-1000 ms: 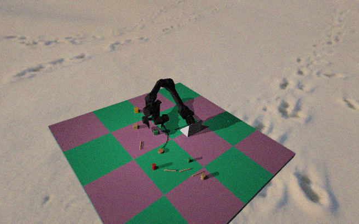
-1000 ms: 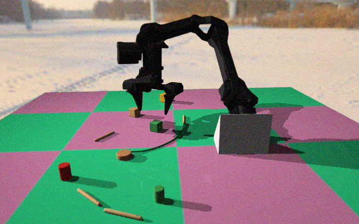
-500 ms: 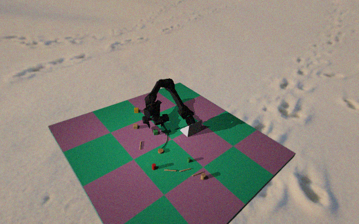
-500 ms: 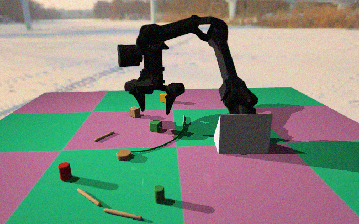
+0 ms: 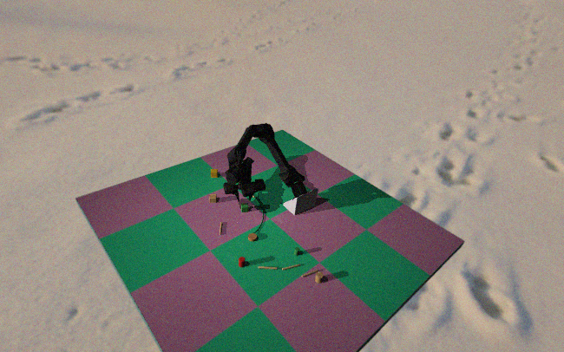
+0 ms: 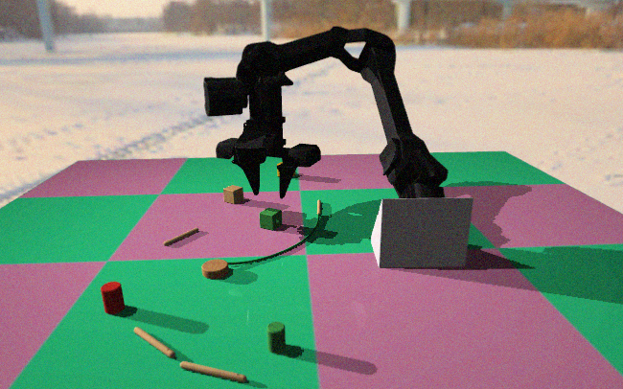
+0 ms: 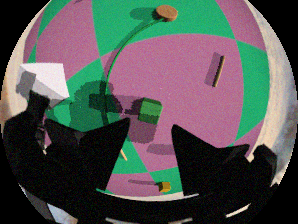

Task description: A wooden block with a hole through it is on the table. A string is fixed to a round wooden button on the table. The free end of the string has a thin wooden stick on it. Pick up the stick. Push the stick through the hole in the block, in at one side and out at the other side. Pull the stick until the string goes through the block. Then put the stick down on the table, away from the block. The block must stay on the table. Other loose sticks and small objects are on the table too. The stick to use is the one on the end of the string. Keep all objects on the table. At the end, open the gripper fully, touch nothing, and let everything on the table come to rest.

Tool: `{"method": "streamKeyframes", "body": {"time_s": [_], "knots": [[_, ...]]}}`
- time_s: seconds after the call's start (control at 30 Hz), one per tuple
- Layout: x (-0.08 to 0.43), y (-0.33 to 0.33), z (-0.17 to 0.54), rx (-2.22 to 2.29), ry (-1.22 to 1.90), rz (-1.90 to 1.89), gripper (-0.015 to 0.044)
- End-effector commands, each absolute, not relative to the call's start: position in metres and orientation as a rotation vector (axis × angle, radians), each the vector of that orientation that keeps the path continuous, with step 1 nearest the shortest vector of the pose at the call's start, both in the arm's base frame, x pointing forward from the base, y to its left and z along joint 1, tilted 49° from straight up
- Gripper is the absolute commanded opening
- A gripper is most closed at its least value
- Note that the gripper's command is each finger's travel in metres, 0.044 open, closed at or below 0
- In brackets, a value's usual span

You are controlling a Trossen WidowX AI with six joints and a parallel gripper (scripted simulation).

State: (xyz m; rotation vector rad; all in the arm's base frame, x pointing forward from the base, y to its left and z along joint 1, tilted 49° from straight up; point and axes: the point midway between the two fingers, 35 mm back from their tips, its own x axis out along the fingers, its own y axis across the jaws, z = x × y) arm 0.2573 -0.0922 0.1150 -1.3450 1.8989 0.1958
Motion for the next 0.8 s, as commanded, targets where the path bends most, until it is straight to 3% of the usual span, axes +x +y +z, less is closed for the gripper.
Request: {"method": "streamKeyframes", "body": {"time_s": [0.0,0.3,0.77], "knots": [[0.2573,-0.0921,0.1150,-1.345,1.899,0.196,0.0244],[0.2573,-0.0922,0.1150,-1.345,1.899,0.196,0.0008],[0.2573,-0.0922,0.1150,-1.345,1.899,0.196,0.0000]]}}
